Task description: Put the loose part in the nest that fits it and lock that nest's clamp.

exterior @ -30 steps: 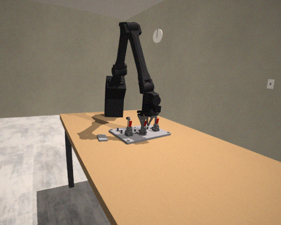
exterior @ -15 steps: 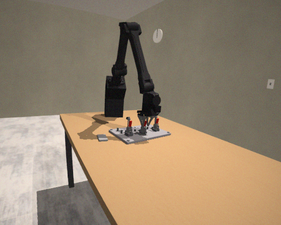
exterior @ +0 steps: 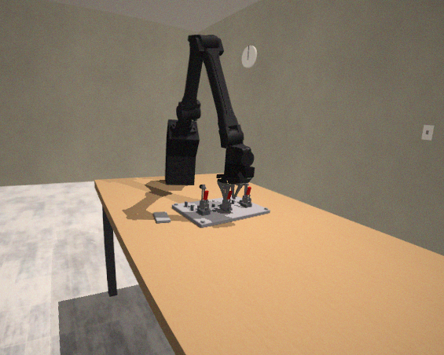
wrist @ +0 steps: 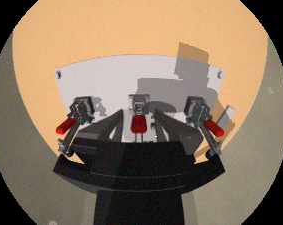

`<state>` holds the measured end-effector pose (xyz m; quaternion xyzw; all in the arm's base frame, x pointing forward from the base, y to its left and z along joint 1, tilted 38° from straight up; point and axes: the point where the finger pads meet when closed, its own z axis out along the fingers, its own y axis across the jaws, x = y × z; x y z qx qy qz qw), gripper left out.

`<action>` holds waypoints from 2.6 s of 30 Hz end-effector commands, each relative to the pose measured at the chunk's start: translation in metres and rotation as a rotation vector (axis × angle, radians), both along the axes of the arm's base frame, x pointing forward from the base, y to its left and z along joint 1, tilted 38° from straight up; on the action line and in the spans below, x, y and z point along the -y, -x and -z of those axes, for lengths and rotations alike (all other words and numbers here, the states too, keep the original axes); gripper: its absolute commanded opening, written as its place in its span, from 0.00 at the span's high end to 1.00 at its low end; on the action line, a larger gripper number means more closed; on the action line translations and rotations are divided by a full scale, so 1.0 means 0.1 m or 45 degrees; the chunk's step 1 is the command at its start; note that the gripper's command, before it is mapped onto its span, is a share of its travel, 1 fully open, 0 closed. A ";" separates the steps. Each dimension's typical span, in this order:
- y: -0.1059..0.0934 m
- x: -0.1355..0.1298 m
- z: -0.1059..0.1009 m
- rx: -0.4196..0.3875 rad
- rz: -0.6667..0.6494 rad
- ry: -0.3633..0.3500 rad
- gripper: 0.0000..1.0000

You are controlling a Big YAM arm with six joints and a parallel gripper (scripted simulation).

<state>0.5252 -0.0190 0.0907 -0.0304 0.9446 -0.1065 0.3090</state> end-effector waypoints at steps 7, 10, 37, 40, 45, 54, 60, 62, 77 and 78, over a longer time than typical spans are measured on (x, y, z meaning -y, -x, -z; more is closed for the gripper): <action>-0.04 0.05 -0.16 0.031 0.001 0.003 0.55; -0.01 0.05 -0.15 0.032 0.001 0.003 0.55; -0.01 0.04 -0.13 0.030 0.000 0.003 0.55; -0.02 0.04 -0.11 0.028 0.000 0.003 0.55; -0.07 0.03 -0.05 0.019 -0.001 0.002 0.55; -0.11 0.02 -0.03 0.023 -0.002 0.002 0.55; -0.12 0.02 -0.03 0.023 -0.002 0.002 0.55; -0.12 0.02 -0.03 0.023 -0.002 0.002 0.55; -0.12 0.02 -0.03 0.023 -0.002 0.002 0.55; -0.12 0.02 -0.03 0.023 -0.002 0.002 0.55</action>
